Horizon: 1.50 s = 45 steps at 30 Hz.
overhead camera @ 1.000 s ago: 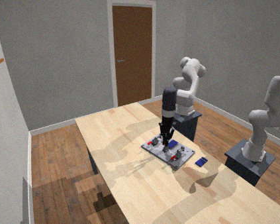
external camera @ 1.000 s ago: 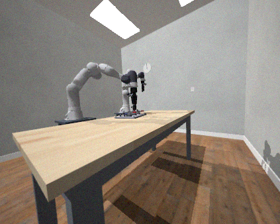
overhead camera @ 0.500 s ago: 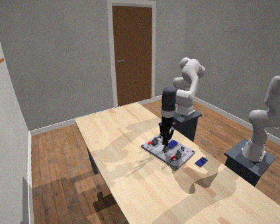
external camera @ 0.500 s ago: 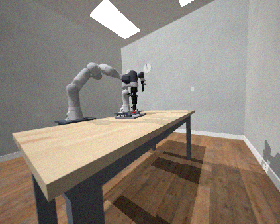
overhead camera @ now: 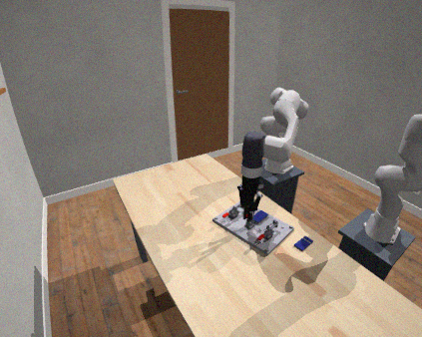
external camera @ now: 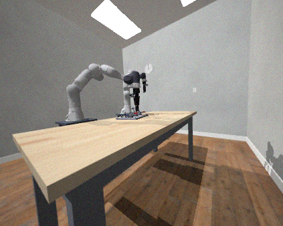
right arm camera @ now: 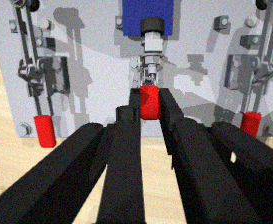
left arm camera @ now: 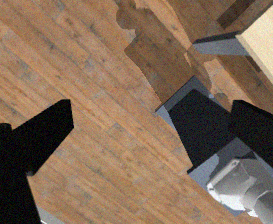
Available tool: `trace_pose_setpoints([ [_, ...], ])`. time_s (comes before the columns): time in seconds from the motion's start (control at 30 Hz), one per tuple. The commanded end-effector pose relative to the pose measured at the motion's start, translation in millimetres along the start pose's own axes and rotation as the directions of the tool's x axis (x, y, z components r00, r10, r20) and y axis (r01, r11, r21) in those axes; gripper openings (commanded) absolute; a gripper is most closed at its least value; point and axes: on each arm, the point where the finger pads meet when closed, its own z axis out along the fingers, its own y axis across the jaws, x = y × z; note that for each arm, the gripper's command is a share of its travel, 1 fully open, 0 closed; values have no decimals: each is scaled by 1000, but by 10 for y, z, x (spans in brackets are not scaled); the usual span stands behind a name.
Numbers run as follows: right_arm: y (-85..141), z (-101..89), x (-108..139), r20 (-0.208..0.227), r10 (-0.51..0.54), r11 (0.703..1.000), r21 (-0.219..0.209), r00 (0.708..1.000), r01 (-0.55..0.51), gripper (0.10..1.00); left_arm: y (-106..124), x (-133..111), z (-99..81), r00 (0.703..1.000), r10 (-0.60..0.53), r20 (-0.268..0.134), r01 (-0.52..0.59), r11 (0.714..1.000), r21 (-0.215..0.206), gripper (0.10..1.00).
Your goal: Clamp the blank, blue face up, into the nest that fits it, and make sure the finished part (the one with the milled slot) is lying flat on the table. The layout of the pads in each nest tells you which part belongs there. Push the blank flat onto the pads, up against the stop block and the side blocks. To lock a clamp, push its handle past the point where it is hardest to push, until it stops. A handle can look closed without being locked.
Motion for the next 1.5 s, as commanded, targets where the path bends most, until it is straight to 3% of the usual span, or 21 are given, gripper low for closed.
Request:
trace_pose_setpoints([
  [0.0,-6,29,-78,13,-2,1000,-1,1000,2,99,0,0,0,1000,0,0,0,1000,0,1000],
  [1.47,-5,272,-394,13,-2,1000,-1,1000,2,99,0,0,0,1000,0,0,0,1000,0,1000],
])
